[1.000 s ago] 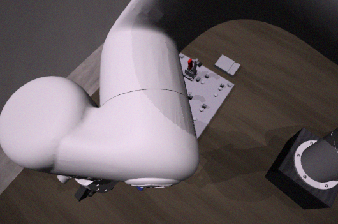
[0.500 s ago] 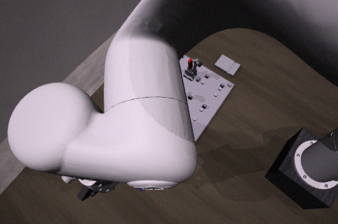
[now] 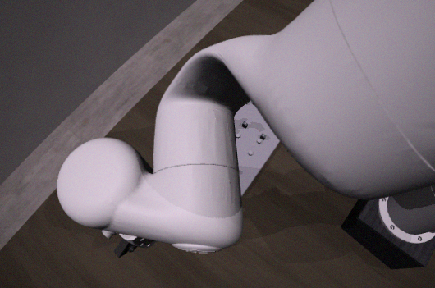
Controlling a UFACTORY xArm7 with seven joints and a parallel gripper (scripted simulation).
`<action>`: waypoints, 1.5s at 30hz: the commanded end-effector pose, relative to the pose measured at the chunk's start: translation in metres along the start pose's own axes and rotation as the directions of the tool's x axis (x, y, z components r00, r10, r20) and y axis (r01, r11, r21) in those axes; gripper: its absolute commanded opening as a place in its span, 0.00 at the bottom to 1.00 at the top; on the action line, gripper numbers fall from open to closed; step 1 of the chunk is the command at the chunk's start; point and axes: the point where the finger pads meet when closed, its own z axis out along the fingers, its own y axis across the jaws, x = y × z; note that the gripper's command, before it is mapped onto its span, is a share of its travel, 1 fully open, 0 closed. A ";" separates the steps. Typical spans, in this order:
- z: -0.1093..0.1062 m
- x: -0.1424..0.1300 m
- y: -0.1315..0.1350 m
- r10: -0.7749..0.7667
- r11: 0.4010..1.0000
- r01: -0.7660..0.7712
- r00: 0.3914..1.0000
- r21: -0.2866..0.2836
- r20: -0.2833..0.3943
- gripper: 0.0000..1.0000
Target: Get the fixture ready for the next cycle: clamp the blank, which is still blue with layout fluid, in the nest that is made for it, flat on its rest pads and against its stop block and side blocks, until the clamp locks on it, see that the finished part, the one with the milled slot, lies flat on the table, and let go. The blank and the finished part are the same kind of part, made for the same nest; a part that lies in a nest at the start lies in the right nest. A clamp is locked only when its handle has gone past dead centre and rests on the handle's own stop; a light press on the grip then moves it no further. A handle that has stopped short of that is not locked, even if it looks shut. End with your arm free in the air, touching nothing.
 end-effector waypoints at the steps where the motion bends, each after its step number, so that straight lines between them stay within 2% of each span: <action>1: 0.013 0.001 -0.001 0.000 1.000 0.000 1.000 0.001 -0.002 0.99; 2: 0.013 0.001 -0.001 0.000 1.000 0.000 1.000 0.001 -0.002 0.99; 12: 0.071 0.001 -0.001 0.000 1.000 0.000 1.000 0.001 -0.002 0.99; 17: 0.089 0.001 -0.001 0.000 1.000 0.000 1.000 0.001 -0.002 0.99; 25: 0.098 0.001 -0.001 0.000 1.000 0.000 1.000 0.001 -0.002 0.99; 45: 0.104 0.001 -0.001 0.000 1.000 0.000 1.000 0.001 -0.002 0.99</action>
